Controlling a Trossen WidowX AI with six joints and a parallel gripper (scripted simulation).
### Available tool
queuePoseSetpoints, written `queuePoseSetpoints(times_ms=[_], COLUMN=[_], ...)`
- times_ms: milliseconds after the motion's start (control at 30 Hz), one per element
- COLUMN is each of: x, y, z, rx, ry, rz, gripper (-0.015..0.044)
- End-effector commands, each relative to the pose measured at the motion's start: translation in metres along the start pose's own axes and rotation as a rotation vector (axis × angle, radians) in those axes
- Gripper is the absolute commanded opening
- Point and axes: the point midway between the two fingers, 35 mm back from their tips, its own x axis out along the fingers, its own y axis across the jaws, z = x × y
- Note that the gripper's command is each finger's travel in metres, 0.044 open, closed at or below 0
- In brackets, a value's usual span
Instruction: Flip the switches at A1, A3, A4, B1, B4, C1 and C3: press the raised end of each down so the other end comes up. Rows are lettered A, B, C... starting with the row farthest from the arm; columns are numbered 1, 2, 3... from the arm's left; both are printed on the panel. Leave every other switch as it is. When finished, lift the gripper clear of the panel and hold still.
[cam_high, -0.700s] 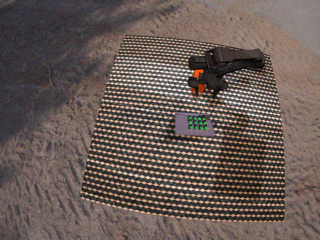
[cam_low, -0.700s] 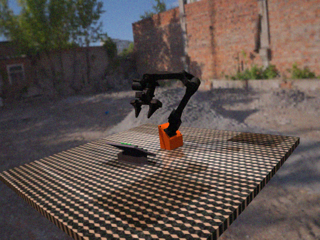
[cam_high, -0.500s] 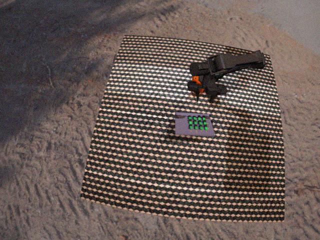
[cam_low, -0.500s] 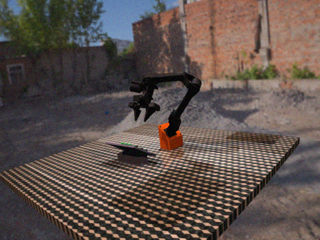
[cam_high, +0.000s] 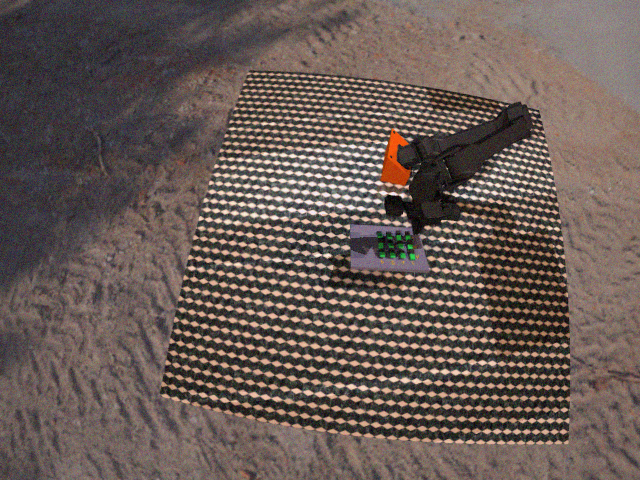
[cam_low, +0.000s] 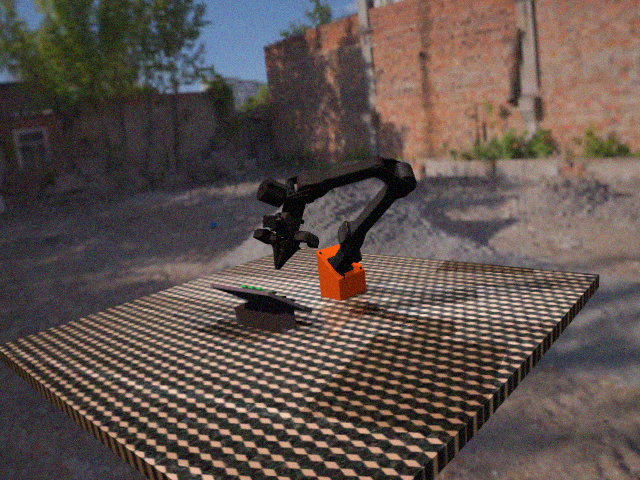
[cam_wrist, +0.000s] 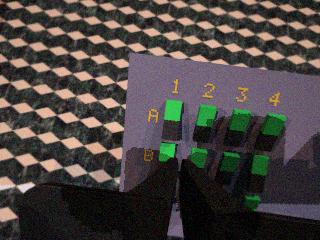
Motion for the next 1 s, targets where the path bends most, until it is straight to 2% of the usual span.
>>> queuePoseSetpoints(times_ms=[0,333,967], x=[0.021,0.043,0.058], y=[0.004,0.006,0.006], z=[-0.001,-0.002,-0.002], rx=[0.003,0.003,0.003], ry=[-0.015,-0.028,-0.028], rz=[0.007,0.012,0.012], gripper=[0.0,0.0,0.0])
